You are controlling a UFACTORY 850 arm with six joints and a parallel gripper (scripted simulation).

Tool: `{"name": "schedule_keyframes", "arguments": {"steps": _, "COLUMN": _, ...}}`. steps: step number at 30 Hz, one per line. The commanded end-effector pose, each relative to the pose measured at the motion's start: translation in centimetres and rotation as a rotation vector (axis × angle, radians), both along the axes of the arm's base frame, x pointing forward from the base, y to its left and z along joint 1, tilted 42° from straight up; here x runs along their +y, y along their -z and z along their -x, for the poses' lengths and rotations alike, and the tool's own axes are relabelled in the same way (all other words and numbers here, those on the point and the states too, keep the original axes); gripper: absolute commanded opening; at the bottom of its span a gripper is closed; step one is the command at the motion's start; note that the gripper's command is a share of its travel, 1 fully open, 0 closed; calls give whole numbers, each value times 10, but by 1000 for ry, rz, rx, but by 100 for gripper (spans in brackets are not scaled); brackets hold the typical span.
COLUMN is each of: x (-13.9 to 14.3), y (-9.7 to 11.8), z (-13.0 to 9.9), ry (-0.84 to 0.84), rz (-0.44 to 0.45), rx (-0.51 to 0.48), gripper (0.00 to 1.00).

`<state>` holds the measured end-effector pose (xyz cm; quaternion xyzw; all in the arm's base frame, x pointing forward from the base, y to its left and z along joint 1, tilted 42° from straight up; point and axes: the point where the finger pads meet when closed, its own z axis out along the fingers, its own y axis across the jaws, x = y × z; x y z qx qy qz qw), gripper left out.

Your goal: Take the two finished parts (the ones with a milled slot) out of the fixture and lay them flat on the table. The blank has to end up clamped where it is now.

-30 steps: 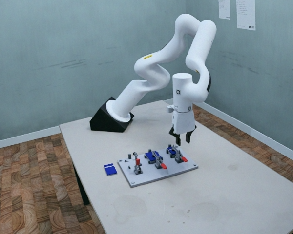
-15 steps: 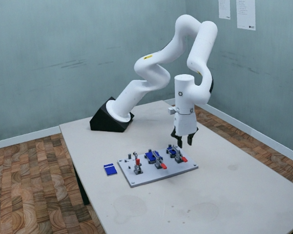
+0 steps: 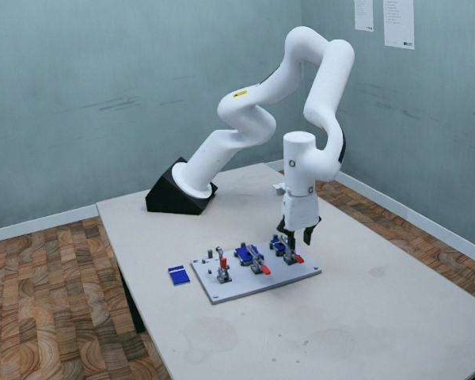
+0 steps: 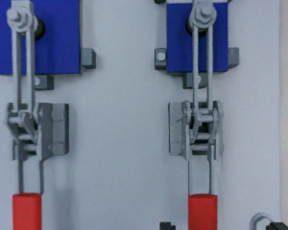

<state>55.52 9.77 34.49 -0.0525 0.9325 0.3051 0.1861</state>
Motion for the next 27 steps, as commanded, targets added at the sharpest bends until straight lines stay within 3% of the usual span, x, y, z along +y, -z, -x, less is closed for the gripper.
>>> {"name": "schedule_keyframes", "arguments": {"steps": 1, "x": 9, "y": 10, "z": -6, "ry": 1, "rz": 0, "rx": -2, "gripper": 48}}
{"name": "schedule_keyframes", "arguments": {"steps": 8, "x": 18, "y": 22, "z": -11, "ry": 1, "rz": 0, "rx": -2, "gripper": 48}}
{"name": "schedule_keyframes", "arguments": {"steps": 27, "x": 20, "y": 25, "z": -12, "ry": 1, "rz": 0, "rx": -2, "gripper": 48}}
